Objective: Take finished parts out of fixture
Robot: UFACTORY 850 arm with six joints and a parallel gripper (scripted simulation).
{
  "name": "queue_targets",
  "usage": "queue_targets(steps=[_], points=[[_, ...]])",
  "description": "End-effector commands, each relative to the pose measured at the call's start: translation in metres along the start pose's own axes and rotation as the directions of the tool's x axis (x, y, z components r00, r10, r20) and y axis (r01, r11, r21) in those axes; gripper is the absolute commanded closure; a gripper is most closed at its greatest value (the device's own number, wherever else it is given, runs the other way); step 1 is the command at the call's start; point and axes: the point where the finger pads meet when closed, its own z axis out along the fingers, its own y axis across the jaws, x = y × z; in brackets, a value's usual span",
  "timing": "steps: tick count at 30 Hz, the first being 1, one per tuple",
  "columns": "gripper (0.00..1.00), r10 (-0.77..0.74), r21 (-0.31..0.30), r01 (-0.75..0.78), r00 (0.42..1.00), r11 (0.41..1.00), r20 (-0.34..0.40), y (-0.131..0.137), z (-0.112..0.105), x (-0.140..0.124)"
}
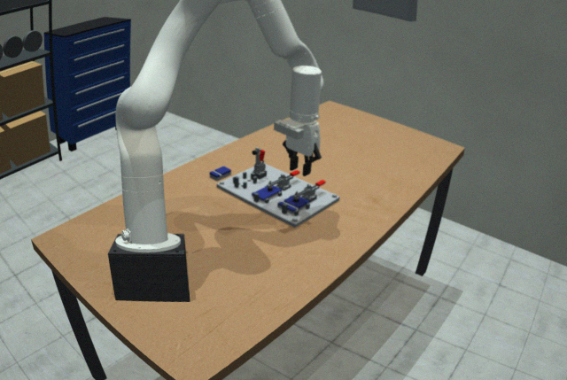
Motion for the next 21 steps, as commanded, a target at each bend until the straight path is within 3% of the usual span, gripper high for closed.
queue_targets(steps=[1, 14, 21], points=[[0.52, 0.0, 0.001, 0.0, 1.0, 1.0, -0.001, 0.0, 0.0, -0.023], [0.52, 0.0, 0.001, 0.0, 1.0, 1.0, -0.001, 0.0, 0.0, -0.099], [0.52, 0.0, 0.001, 0.0, 1.0, 1.0, -0.001, 0.0, 0.0, -0.114]])
